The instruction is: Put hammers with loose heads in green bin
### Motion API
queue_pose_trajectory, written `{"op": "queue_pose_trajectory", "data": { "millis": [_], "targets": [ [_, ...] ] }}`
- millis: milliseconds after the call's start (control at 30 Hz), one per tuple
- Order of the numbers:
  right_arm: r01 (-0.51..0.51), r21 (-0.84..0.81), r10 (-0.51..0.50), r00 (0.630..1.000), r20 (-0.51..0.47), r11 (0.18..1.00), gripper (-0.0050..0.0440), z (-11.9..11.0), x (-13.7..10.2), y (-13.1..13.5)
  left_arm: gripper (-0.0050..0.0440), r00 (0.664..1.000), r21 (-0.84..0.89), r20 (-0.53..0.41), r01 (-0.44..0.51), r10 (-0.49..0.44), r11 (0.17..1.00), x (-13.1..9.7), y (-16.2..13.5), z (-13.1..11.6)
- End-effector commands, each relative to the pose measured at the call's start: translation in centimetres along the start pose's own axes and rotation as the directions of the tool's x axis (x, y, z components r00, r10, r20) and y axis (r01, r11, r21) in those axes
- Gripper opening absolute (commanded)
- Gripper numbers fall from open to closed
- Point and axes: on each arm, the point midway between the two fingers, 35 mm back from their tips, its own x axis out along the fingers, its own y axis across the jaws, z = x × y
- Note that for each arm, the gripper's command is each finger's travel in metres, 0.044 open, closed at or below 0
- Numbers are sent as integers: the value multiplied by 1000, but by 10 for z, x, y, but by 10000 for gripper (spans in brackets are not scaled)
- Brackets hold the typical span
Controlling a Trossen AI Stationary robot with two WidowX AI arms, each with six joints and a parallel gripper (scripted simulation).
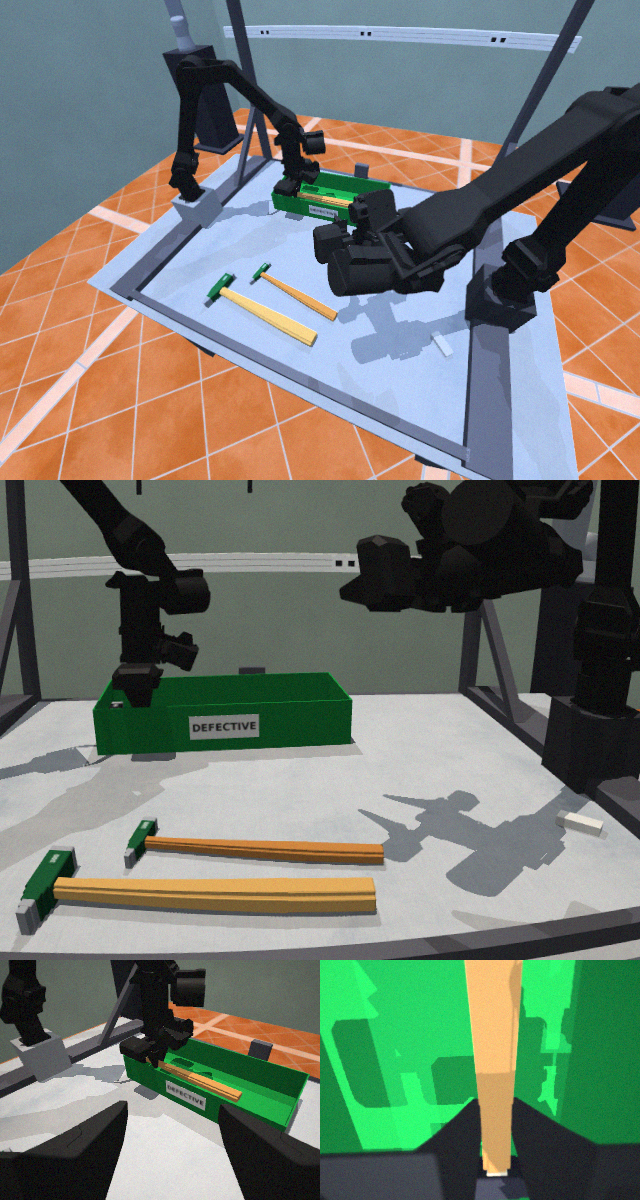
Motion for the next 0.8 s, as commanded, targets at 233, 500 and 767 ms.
{"op": "queue_pose_trajectory", "data": {
  "millis": [233, 500, 767],
  "targets": [
    [-15, 1, 15, 999, 34, 1000, 38, 6, -4, 2, 243, 1000, 34, 3, -6, 6, 999, -2, 2, 9],
    [-17, 1, 17, 999, 36, 1000, 38, 7, 13, 3, 243, 1000, 34, 3, -6, 6, 999, -2, 2, 9],
    [-14, 1, 14, 999, 32, 1000, 38, 5, 27, 2, 243, 1000, 34, 3, -6, 6, 999, -2, 2, 9]
  ]
}}
